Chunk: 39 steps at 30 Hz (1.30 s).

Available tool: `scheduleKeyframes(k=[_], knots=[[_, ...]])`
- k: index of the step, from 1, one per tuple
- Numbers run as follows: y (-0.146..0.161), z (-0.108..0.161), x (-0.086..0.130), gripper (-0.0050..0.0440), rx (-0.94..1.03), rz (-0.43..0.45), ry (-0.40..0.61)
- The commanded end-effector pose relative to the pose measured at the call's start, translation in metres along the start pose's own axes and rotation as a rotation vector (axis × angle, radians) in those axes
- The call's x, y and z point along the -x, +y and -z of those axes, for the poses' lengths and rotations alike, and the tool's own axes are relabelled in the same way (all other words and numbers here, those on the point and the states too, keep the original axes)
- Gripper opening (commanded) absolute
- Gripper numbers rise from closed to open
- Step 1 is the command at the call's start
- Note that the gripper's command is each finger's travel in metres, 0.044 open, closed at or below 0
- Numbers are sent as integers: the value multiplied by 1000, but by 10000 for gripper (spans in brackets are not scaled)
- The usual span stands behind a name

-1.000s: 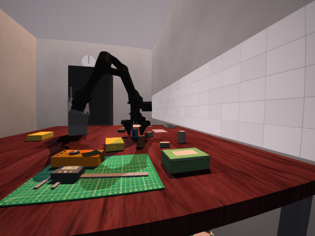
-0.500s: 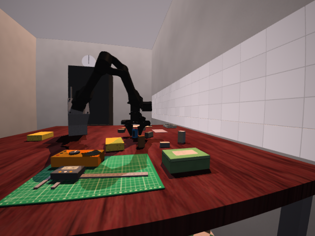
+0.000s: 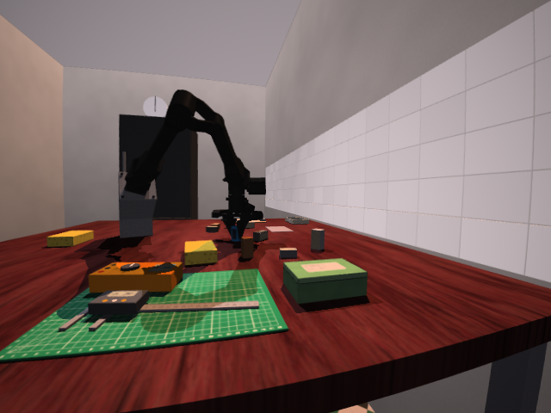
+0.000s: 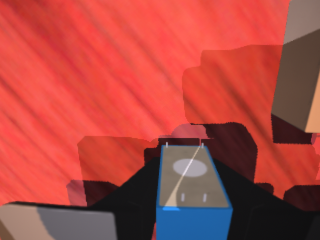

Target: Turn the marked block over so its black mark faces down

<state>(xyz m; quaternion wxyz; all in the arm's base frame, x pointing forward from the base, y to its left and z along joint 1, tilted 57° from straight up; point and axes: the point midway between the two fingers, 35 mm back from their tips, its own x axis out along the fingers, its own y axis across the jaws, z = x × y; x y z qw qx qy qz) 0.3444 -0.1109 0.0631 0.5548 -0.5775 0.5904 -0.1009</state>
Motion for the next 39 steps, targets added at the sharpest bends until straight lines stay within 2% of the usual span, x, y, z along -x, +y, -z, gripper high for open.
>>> scheduleKeyframes(k=[1,19,25,33,35,39], knots=[[0,2,-1,-50,1,-1,3],[-2,2,2,-50,-7,2,0],[-7,1,21,-50,-21,14,-7],[-7,0,64,-50,-22,12,-10],[-7,0,64,-50,-22,12,-10],[-5,0,82,-50,-18,9,-8]])
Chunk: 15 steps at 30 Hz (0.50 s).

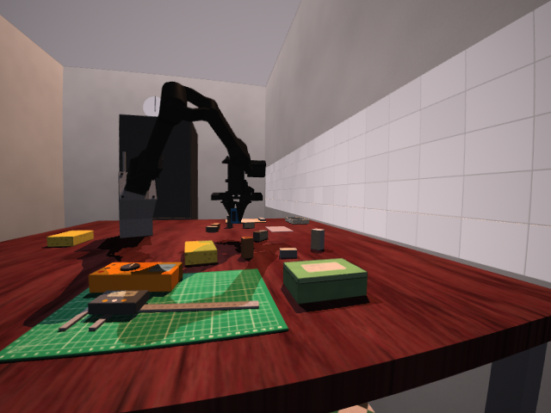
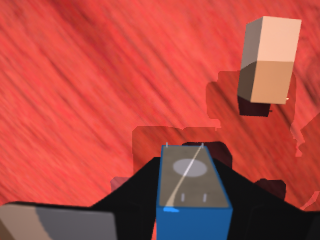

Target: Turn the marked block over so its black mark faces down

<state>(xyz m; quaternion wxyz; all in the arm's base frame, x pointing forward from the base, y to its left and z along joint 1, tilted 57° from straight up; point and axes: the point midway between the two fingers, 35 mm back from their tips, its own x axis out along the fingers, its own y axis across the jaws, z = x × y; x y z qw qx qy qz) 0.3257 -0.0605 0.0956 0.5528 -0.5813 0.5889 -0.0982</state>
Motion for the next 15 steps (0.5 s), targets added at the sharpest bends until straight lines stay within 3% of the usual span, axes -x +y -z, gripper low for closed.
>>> scheduleKeyframes(k=[1,15], knots=[[-7,0,23,-50,-27,6,-5],[-5,0,32,-50,-23,0,-2]])
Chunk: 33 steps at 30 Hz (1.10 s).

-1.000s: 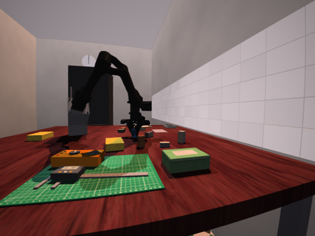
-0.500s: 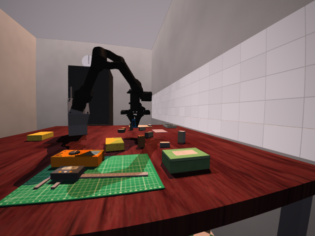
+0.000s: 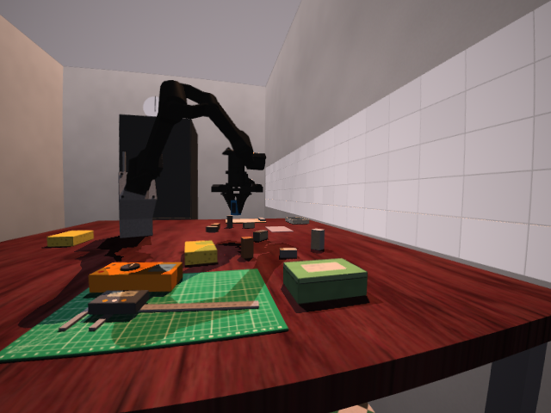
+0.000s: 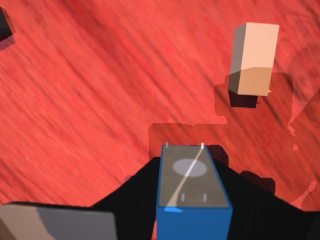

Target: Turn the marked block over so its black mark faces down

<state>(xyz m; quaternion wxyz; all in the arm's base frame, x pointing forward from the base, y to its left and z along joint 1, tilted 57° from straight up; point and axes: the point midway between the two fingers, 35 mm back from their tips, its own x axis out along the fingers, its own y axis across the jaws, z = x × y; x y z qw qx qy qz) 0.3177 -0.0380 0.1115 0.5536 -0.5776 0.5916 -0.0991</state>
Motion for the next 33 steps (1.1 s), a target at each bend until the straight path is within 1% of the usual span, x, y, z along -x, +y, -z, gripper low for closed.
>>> scheduleKeyframes(k=[1,22,33], knots=[[-4,1,3,-50,-16,6,-6],[11,14,3,-50,-17,7,-8],[13,14,2,-50,-8,5,-3]])
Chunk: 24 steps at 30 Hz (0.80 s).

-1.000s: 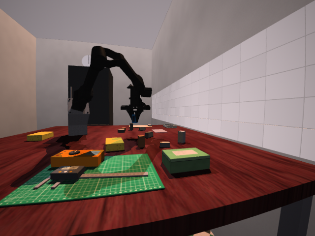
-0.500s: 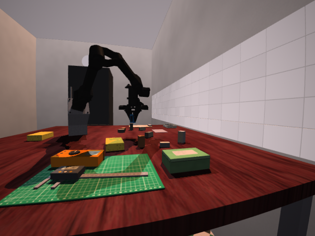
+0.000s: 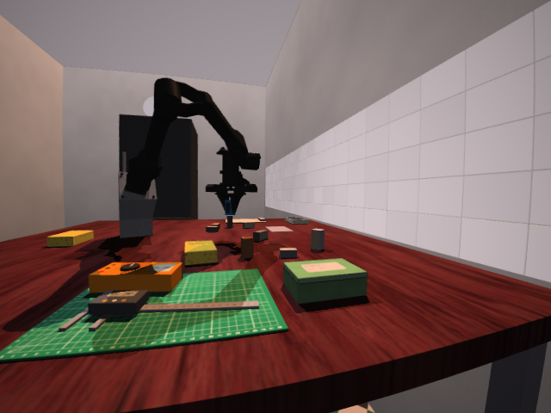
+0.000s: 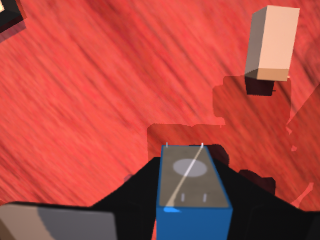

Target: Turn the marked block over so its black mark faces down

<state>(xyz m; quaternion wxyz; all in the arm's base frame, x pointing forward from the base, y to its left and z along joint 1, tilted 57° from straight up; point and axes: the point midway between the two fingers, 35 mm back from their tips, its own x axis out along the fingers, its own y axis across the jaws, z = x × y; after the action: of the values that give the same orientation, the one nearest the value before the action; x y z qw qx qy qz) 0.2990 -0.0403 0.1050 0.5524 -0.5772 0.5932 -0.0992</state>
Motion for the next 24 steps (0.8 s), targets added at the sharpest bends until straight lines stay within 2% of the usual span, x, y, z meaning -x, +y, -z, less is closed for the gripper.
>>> scheduleKeyframes(k=[1,6,14,16,24], knots=[[-2,2,0,-50,-9,6,-5],[-2,1,-10,-50,-8,2,-6],[0,0,-43,-50,1,-2,-3],[0,0,-43,-50,1,-2,-3],[0,0,-68,-50,1,-1,-3]])
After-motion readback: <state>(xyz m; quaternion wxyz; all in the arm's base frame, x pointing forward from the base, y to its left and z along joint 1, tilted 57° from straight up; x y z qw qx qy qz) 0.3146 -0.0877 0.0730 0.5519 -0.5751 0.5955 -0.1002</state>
